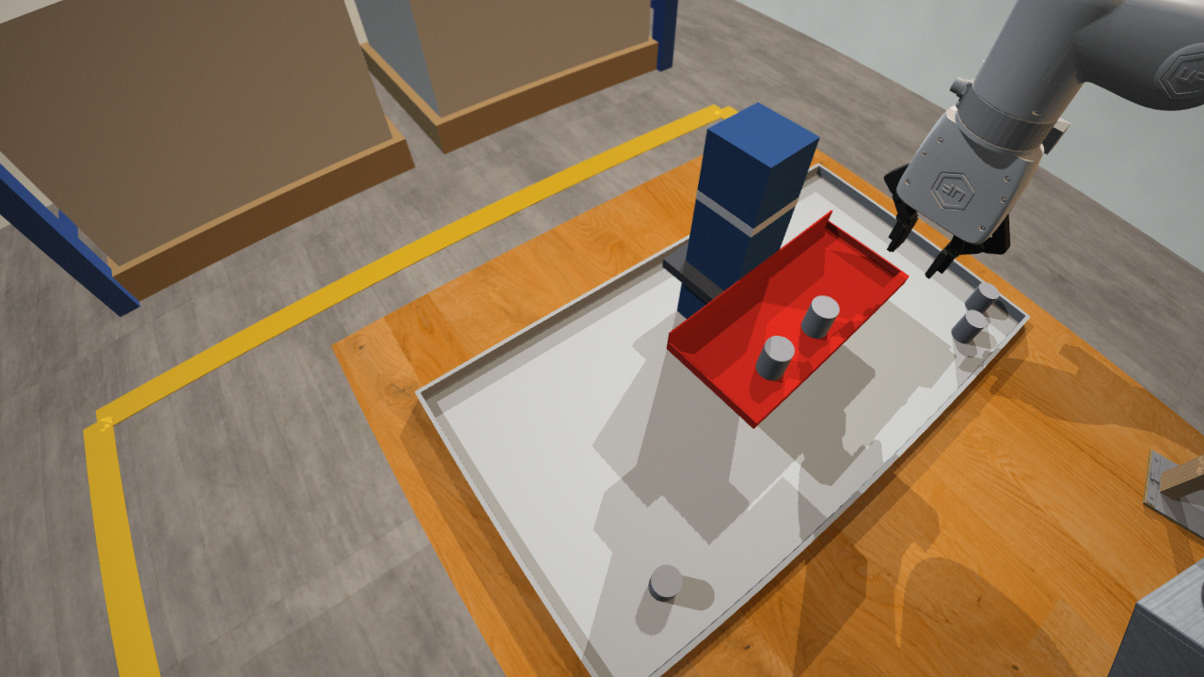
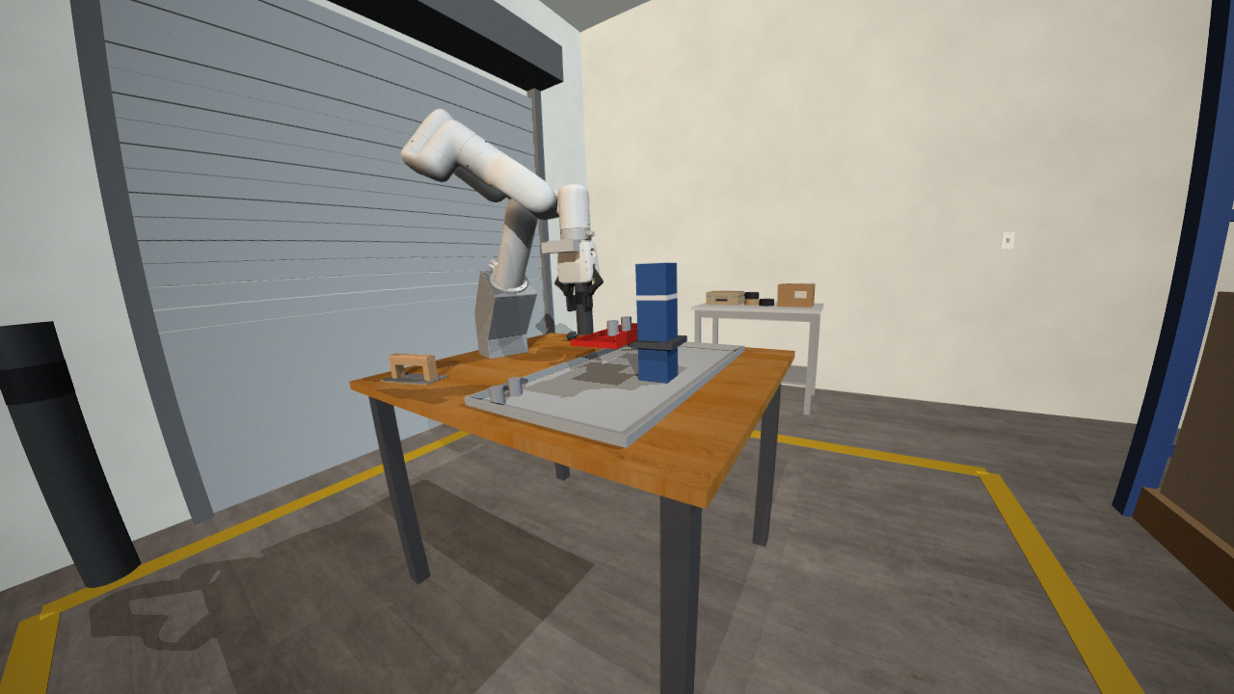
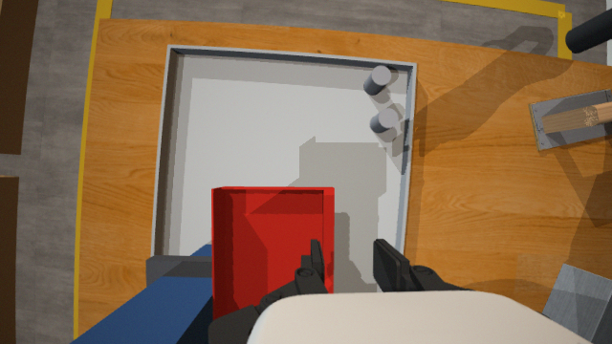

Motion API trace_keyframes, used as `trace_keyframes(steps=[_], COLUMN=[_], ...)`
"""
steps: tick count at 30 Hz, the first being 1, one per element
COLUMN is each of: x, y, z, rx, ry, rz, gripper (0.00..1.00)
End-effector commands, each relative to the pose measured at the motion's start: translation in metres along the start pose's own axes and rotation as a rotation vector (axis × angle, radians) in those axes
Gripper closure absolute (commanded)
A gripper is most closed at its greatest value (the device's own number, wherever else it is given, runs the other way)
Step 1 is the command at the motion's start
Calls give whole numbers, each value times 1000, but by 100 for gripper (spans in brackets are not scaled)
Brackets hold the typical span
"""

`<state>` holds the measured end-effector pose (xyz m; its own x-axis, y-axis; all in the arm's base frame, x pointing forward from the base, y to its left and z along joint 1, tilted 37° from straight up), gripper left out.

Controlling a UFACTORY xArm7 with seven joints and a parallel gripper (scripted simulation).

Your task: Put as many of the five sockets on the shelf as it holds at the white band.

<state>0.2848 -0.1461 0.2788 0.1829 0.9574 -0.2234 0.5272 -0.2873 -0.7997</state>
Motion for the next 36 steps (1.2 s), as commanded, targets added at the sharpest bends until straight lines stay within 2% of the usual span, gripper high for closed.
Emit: trace_keyframes(steps=[1, 9, 20, 31, 36], x=[0, 0, -1, -1, -1], y=[6, 7, 34, 36, 45], z=[-5, -5, -6, -6, -6], rx=[0, 0, 0, 0, 0], ry=[3, 3, 3, 3, 3], rz=[2, 2, 2, 2, 2], gripper=[53, 53, 53, 53, 53])
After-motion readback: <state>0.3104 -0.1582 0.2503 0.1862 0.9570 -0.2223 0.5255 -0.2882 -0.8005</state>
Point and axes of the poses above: the point where the finger pads meet when closed, its own y axis out along the fingers, its own z axis across the jaws, x = y × z, the point moved 9 cm from there along -y, back along the fingers, and after that the axes turned 1 degree about y, right-handed, at the moved point
